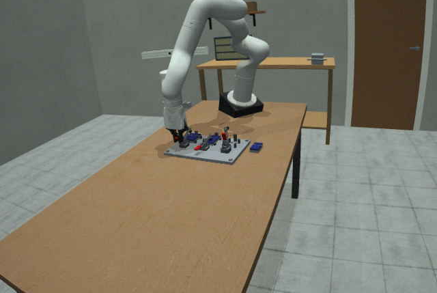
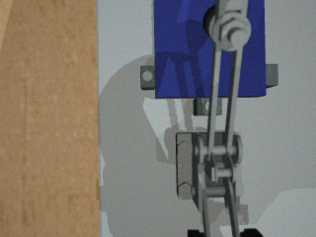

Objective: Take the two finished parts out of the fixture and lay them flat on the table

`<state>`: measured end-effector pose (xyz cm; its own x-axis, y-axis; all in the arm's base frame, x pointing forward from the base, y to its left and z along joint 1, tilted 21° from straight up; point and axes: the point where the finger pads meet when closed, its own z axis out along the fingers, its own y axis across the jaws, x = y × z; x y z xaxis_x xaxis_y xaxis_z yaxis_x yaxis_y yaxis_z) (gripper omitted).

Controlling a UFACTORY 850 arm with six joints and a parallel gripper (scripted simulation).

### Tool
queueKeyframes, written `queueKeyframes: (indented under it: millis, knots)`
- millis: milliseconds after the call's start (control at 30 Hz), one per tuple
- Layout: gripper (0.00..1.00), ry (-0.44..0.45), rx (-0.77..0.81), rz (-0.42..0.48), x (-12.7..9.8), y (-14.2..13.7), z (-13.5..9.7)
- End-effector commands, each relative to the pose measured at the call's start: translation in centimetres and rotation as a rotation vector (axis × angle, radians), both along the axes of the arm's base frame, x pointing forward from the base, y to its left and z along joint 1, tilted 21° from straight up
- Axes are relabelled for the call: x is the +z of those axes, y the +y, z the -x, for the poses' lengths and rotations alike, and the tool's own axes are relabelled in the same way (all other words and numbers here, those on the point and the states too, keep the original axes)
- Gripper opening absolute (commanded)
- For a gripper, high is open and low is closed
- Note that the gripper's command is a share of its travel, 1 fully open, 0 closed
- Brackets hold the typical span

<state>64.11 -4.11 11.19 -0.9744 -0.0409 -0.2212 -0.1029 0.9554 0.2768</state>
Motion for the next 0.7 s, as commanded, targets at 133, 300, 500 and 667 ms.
queueKeyframes:
  millis: [133,300,500,667]
  knots:
    - [0.00,-0.001,0.000,0.000,0.3,-0.2,0.7]
    - [0.00,-0.001,0.000,0.000,0.4,-0.2,0.9]
    - [0.00,-0.001,0.000,0.000,0.5,-0.3,1.4]
    - [0.00,-0.001,0.000,0.000,0.5,-0.3,1.8]
